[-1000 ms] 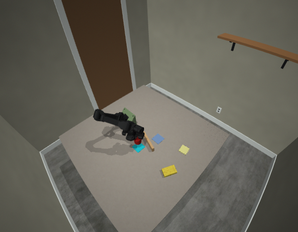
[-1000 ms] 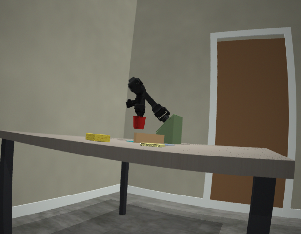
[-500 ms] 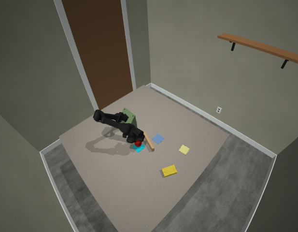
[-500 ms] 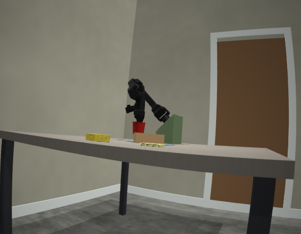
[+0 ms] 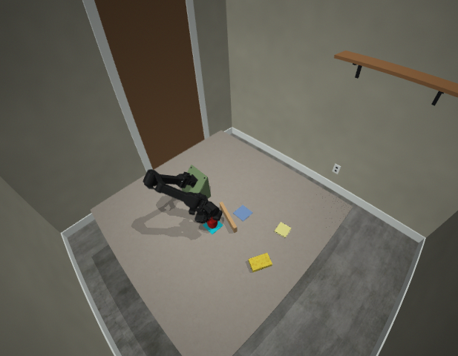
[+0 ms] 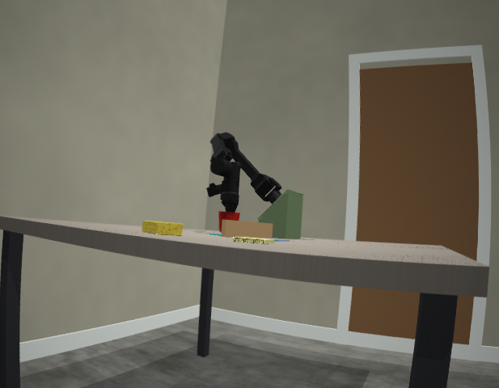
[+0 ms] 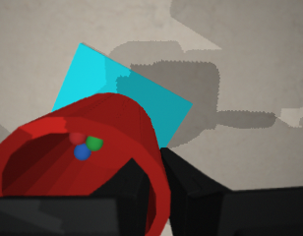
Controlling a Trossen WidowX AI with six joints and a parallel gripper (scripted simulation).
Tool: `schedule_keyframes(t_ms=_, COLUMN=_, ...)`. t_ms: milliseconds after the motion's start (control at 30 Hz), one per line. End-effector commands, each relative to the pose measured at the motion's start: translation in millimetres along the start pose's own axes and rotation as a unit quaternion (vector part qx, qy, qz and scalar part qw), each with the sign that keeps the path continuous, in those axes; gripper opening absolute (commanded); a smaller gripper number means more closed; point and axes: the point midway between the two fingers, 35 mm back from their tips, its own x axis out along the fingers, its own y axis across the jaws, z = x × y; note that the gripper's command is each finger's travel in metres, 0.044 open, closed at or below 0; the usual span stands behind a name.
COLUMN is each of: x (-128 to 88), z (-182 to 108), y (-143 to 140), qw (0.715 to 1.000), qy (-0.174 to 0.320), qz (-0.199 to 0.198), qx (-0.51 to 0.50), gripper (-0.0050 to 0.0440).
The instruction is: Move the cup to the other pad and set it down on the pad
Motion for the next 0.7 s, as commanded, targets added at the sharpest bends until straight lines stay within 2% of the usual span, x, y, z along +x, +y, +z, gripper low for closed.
schedule_keyframes(t_ms=0, x=2.1, z=2.7, y=-0.1, qw=1.000, qy=-0.005, qz=0.002, qx=0.000, gripper=0.0000)
schedule_keyframes(t_ms=533, x=0.2, z=2.8, y=1.1, qw=1.000, qy=-0.003, qz=0.005, qx=0.004, gripper=0.0000)
schedule_keyframes(t_ms=667, x=0.2, z=2.8, y=1.1, qw=1.000, qy=-0.003, qz=0.005, qx=0.004, gripper=0.0096)
